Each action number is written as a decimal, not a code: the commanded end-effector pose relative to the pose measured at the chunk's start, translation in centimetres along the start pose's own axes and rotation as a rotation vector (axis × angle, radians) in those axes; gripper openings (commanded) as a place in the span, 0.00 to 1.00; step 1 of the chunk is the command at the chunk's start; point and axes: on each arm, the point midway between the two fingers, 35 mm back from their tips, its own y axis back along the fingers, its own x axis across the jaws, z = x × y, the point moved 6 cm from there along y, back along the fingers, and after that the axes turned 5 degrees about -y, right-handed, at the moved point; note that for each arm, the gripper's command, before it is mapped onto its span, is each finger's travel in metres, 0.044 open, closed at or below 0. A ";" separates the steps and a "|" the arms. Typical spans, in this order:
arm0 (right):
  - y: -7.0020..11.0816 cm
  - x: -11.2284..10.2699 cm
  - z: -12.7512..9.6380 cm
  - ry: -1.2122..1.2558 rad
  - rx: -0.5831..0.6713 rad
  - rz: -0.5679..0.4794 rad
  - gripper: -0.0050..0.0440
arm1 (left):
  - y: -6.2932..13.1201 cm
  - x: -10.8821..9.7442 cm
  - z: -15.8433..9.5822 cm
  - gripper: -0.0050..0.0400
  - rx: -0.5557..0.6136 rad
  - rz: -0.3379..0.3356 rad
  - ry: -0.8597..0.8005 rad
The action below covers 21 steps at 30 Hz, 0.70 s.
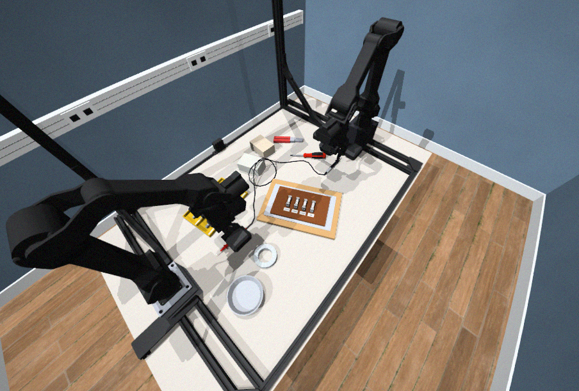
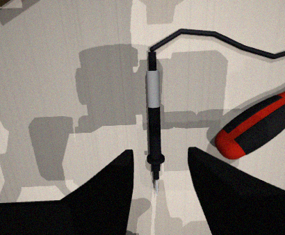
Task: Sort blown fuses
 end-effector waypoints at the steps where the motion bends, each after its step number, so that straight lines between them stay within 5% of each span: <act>1: 0.5 0.0 0.3 -0.003 -0.023 0.003 0.42 | 0.5 0.0 0.4 0.45 -0.023 0.003 0.000; 15: 2.0 0.0 0.5 0.000 -0.034 0.003 0.42 | 2.1 0.0 0.5 0.45 -0.033 0.003 0.000; 21: 1.6 0.2 0.8 -0.005 0.065 -0.003 0.42 | 1.7 0.1 0.7 0.45 0.046 -0.004 0.000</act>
